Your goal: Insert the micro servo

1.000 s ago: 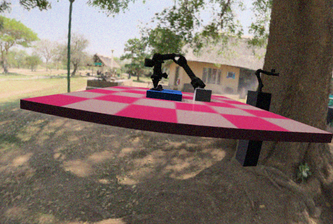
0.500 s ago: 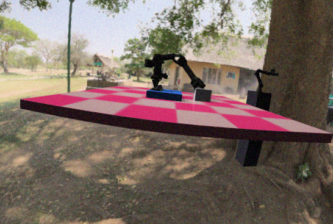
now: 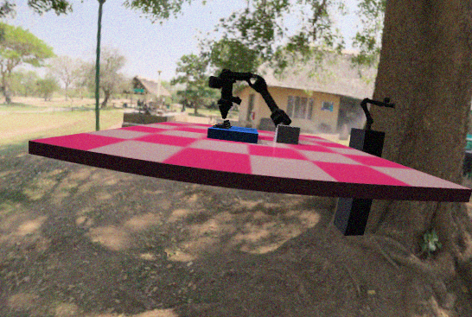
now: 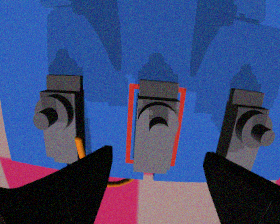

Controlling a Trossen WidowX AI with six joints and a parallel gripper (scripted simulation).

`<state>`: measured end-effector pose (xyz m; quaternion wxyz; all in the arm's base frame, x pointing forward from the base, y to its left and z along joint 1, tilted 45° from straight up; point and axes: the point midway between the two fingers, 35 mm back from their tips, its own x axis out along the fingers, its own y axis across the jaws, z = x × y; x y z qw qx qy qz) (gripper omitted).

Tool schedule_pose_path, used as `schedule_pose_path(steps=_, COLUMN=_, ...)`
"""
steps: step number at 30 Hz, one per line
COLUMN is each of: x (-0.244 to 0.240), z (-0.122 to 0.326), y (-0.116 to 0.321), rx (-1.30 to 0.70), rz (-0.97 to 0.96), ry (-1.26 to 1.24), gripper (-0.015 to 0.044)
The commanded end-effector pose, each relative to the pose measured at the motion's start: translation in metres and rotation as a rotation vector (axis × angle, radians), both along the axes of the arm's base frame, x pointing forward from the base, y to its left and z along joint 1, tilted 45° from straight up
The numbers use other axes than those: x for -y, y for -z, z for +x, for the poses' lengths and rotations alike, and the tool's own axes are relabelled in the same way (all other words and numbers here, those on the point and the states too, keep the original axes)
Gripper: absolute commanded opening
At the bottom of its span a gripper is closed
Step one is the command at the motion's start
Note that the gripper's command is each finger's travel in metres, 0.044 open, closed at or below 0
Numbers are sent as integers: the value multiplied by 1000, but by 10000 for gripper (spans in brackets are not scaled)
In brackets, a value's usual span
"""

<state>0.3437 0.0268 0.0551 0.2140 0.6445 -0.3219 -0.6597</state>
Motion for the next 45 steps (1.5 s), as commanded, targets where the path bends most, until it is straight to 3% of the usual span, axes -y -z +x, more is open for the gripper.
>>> schedule_pose_path(steps=1, x=-33, z=-38, y=-19, rx=7, rz=13, ry=-12, gripper=371)
schedule_pose_path(steps=4, x=-52, z=-79, y=-34, rx=3, rz=7, ry=-6, gripper=440)
schedule_pose_path(steps=20, x=-85, z=-83, y=-65, rx=70, rz=84, ry=-83, gripper=440)
schedule_pose_path(steps=45, x=-85, z=-83, y=-65, rx=70, rz=84, ry=-83, gripper=440)
